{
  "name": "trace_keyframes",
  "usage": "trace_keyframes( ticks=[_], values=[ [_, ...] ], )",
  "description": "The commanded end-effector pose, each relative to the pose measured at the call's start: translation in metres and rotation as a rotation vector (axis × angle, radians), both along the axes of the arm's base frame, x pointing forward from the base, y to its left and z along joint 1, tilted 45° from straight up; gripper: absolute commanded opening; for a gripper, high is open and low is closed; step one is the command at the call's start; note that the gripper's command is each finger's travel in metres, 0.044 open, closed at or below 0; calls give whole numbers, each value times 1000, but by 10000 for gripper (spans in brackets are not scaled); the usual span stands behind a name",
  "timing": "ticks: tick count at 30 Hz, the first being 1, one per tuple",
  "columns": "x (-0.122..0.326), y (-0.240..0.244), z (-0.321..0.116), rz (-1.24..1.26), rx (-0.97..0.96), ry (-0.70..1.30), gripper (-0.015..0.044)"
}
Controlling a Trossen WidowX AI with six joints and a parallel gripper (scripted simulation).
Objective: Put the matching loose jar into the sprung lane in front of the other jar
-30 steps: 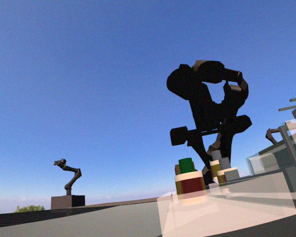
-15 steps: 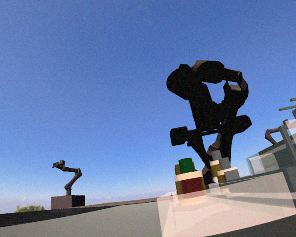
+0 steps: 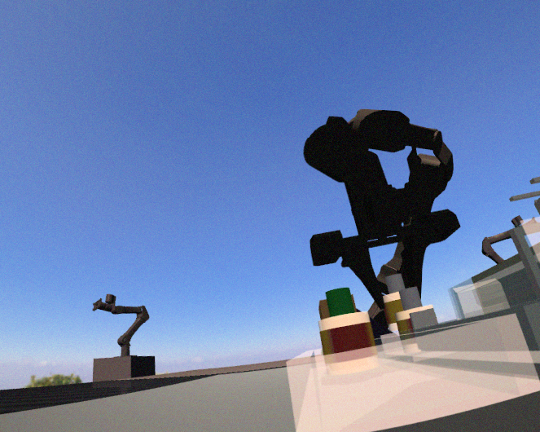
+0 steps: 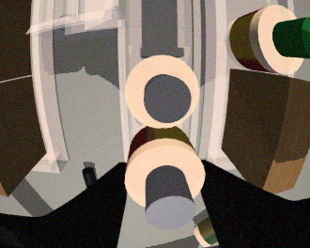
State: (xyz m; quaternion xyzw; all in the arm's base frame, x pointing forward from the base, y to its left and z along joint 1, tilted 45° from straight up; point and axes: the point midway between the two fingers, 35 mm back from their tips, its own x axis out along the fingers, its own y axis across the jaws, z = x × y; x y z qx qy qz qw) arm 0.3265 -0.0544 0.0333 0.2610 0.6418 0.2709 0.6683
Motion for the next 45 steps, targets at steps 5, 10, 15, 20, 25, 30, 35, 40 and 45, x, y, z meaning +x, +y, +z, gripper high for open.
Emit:
trace_keyframes(
  ticks=[5,10,15,20,25,30,35,40,45],
  values=[
    [7,-1,3,-11,5,-24,0],
    [8,0,2,-11,5,-24,0],
    [8,1,2,-11,5,-24,0],
    [8,1,1,-11,5,-24,0],
    [8,2,0,-11,5,-24,0],
    [8,3,-1,-11,5,-24,0],
    [8,4,-2,-11,5,-24,0],
    [8,5,-3,-11,5,-24,0],
    [8,6,-4,-11,5,-24,0]
  ],
)
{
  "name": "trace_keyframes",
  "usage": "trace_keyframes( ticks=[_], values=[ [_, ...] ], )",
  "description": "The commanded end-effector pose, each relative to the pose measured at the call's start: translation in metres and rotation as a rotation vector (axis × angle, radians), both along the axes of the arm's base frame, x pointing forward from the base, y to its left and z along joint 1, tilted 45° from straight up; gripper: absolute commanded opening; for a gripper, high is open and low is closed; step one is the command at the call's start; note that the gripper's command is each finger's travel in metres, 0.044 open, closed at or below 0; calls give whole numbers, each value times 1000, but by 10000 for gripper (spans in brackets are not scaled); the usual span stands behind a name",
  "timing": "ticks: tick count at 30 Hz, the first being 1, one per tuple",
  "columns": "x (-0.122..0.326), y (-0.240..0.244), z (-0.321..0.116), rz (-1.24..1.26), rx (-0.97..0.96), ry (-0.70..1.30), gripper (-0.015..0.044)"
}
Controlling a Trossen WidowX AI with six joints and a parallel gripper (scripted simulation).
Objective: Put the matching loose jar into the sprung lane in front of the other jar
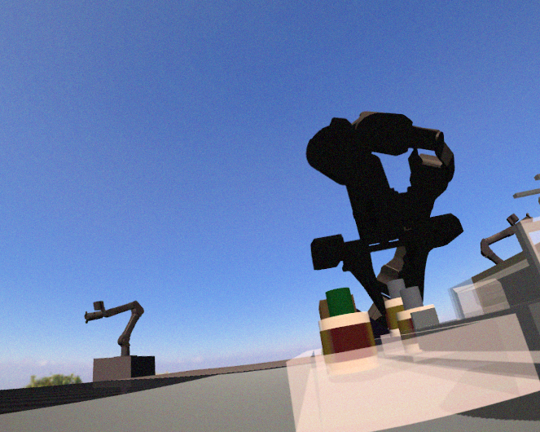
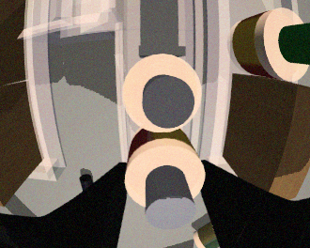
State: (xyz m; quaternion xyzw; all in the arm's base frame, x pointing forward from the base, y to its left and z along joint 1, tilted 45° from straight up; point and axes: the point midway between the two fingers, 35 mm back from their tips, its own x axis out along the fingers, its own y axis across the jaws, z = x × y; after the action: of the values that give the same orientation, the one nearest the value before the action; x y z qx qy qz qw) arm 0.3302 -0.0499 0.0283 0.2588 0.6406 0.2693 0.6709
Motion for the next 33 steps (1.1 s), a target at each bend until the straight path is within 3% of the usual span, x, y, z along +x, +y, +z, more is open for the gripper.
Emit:
trace_keyframes(
  ticks=[1,33],
  values=[
    [4,2,0,-10,11,-18,0],
    [4,8,-6,-10,11,-18,0]
  ],
)
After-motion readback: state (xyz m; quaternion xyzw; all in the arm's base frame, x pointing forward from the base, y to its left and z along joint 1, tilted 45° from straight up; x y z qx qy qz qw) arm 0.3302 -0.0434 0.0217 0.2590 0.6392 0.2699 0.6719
